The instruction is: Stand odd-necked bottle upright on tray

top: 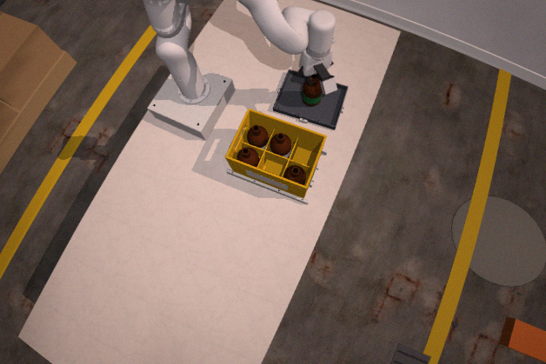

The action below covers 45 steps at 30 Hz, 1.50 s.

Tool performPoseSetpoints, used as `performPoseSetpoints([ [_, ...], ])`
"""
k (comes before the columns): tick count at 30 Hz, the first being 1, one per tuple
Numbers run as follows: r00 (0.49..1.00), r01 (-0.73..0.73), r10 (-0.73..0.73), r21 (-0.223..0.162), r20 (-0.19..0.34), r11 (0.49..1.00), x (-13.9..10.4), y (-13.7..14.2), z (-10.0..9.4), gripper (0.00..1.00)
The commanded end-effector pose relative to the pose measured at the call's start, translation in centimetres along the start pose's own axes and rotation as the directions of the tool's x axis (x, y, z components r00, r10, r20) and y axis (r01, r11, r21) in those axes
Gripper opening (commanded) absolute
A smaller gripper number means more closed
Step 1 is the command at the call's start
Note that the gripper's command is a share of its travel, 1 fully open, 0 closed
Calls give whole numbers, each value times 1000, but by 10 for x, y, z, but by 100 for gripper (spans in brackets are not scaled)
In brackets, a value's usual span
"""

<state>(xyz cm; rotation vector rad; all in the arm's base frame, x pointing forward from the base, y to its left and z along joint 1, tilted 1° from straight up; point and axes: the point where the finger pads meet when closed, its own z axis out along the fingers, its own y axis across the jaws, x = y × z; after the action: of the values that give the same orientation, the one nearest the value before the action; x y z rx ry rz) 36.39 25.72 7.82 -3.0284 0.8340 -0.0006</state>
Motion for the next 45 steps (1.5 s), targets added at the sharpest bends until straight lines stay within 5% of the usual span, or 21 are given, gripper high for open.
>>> performPoseSetpoints([
  [1,1000,0,0,4,-2,1000,1,-1,0,0],
  [32,1000,0,0,4,-2,1000,1,-1,1,0],
  [33,1000,0,0,4,-2,1000,1,-1,1,100],
  [45,1000,0,0,4,-2,1000,1,-1,1,100],
])
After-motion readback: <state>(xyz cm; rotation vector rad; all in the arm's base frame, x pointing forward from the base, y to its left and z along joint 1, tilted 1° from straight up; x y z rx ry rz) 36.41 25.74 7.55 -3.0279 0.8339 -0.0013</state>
